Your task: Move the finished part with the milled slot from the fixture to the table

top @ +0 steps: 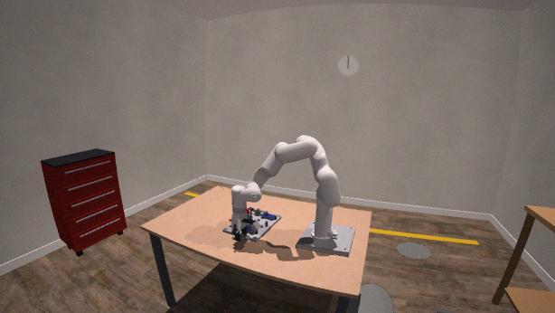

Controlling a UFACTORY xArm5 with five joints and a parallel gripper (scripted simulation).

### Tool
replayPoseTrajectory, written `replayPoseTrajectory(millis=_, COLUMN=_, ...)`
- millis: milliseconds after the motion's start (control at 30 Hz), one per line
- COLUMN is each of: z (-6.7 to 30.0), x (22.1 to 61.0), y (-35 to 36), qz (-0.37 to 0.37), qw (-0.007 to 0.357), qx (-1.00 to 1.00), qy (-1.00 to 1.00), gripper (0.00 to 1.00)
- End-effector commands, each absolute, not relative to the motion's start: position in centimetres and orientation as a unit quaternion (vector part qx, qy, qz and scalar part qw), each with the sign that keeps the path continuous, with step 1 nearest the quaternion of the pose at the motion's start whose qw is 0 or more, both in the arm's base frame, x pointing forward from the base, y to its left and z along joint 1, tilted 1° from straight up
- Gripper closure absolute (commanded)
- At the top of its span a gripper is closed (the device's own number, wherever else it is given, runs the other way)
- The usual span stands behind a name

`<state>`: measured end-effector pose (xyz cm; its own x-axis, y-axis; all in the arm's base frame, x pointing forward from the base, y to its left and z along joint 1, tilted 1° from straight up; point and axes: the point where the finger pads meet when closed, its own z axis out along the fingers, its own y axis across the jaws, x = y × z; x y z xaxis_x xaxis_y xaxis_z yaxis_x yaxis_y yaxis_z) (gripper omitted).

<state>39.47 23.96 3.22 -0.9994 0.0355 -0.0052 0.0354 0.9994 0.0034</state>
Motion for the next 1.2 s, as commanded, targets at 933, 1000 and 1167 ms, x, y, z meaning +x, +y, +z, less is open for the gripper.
replayPoseTrajectory(millis=933, z=0.6, x=39.6, y=24.1, qz=0.003, qw=0.004, qx=0.018, qy=1.000, gripper=1.00)
replayPoseTrajectory(millis=1000, z=0.6, x=39.6, y=24.1, qz=0.003, qw=0.004, qx=0.018, qy=1.000, gripper=1.00)
replayPoseTrajectory(millis=1167, z=0.6, x=39.6, y=24.1, qz=0.003, qw=0.004, qx=0.018, qy=1.000, gripper=1.00)
